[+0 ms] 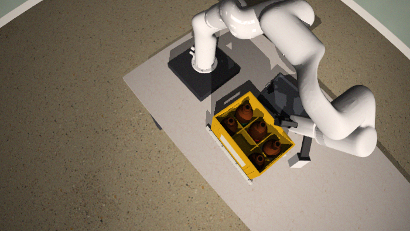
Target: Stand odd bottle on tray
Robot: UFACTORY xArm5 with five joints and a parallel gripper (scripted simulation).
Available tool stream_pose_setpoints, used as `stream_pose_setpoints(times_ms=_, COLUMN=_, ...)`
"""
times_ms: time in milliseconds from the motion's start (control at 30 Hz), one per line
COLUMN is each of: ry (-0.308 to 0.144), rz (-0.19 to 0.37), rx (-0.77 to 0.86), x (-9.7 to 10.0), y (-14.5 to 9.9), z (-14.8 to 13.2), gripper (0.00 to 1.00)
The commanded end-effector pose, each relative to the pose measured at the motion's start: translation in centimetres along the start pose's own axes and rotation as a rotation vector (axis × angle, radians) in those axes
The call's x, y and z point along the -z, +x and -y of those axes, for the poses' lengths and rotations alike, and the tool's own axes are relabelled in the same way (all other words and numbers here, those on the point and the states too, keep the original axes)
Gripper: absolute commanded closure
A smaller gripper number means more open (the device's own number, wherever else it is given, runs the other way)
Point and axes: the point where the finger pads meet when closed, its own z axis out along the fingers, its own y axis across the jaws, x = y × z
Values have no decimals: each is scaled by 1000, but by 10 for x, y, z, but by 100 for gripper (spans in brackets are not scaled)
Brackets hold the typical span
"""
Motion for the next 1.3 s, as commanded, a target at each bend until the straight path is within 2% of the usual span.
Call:
stream_pose_setpoints(times_ms=0, ry=3, rz=-3, rx=0, x=1, y=0, z=0, gripper=0)
stream_pose_setpoints(times_ms=633, ry=7, rz=-7, rx=0, x=1, y=1, z=-1, gripper=0)
stream_pose_setpoints(times_ms=733, ry=32, rz=-31, rx=-3, x=-1, y=8, z=-4, gripper=0)
stream_pose_setpoints(times_ms=833, ry=83, rz=-81, rx=-9, x=-6, y=20, z=-11, gripper=0)
stream_pose_setpoints(times_ms=933, ry=104, rz=-103, rx=-11, x=-9, y=25, z=-14, gripper=0)
stream_pose_setpoints(times_ms=967, ry=127, rz=-128, rx=-15, x=-13, y=31, z=-18, gripper=0)
stream_pose_setpoints(times_ms=1100, ry=127, rz=-128, rx=-15, x=-13, y=31, z=-18, gripper=0)
stream_pose_setpoints(times_ms=1167, ry=176, rz=-183, rx=-23, x=-23, y=40, z=-28, gripper=0)
stream_pose_setpoints(times_ms=1233, ry=176, rz=-183, rx=-23, x=-23, y=40, z=-28, gripper=0)
stream_pose_setpoints(times_ms=1267, ry=200, rz=-212, rx=-27, x=-29, y=45, z=-33, gripper=0)
